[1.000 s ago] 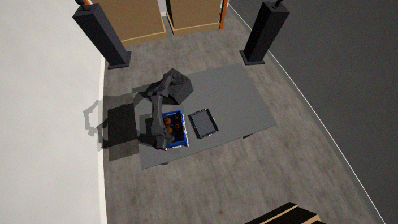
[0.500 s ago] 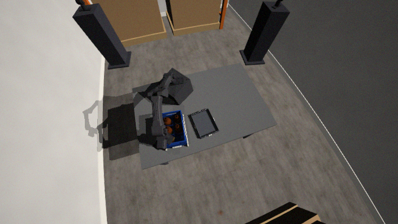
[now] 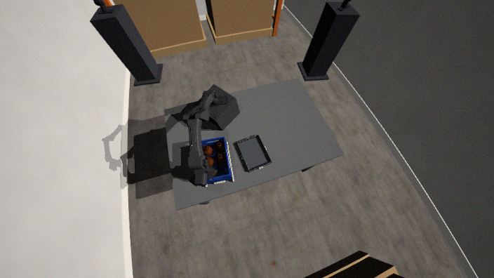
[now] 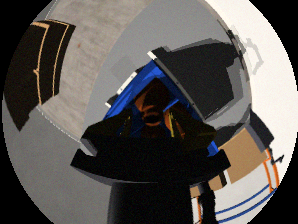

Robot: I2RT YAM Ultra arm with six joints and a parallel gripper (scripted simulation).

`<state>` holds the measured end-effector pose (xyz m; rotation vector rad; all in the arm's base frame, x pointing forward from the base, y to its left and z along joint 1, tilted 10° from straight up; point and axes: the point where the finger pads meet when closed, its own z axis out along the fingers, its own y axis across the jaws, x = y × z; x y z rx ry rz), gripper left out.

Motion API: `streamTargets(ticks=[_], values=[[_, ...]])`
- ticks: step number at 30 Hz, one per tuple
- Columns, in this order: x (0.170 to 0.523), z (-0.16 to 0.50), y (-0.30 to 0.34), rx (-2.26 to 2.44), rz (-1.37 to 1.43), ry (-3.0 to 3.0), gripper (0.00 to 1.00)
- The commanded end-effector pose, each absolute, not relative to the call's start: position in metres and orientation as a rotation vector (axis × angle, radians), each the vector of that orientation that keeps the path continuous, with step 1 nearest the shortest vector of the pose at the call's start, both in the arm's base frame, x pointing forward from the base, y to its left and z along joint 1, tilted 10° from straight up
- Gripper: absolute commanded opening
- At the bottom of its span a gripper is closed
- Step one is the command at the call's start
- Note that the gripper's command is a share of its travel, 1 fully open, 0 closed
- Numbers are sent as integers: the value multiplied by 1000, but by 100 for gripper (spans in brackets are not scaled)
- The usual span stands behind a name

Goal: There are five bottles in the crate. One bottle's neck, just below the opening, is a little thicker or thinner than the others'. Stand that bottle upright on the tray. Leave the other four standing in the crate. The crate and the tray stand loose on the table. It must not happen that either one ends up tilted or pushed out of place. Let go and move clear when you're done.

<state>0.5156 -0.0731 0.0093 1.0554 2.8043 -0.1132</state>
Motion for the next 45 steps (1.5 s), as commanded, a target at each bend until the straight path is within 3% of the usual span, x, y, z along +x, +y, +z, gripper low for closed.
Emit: streamTargets(ticks=[1, 41, 42, 45], values=[[521, 23, -77, 1047, -96, 2764, 61], [521, 23, -77, 1047, -96, 2764, 61], [521, 23, -77, 1047, -96, 2764, 0], [521, 23, -77, 1047, -99, 2763, 0]])
